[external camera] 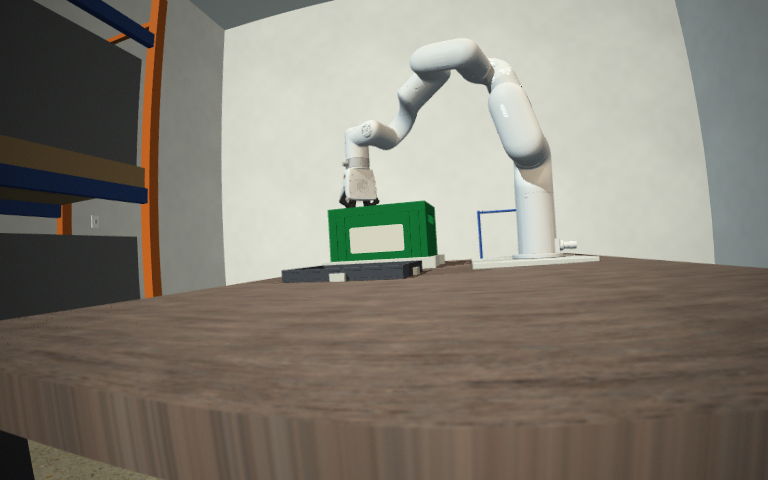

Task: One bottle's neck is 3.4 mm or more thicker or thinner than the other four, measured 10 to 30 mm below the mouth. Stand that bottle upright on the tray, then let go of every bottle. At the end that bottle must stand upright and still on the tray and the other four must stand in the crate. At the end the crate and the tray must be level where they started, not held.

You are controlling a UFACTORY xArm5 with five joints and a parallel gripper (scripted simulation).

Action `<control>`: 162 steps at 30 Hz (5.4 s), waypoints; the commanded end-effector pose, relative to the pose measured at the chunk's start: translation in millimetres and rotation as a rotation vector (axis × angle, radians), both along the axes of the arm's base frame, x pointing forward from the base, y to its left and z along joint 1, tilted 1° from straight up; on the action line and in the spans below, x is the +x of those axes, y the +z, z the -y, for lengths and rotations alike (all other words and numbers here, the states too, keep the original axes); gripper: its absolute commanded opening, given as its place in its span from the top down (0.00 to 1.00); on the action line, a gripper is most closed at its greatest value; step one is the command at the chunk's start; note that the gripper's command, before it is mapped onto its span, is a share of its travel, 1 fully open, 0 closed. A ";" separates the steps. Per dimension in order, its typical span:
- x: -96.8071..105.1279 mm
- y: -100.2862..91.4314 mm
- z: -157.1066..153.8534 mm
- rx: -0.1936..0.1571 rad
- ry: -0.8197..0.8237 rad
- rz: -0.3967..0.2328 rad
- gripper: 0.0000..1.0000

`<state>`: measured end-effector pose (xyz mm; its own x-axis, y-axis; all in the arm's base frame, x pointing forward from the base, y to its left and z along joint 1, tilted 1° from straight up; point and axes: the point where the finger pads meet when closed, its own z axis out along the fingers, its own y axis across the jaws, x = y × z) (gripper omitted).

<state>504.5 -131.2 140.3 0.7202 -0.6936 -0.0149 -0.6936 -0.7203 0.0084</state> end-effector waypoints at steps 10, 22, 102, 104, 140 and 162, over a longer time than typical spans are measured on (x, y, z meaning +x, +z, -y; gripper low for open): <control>1.1 1.7 0.3 -0.001 0.000 0.004 1.00; 1.1 1.7 0.3 -0.001 0.000 0.004 0.35; 2.1 85.4 -0.7 -0.001 0.000 0.004 1.00; 2.1 85.4 -0.7 -0.001 0.000 0.004 1.00; -5.2 84.9 -87.5 -0.003 0.000 0.002 1.00; -5.3 84.9 -88.3 -0.003 0.000 0.002 0.35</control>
<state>498.2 -42.8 223.4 0.7201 -0.6937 -0.0144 -0.6936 -0.7203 0.0117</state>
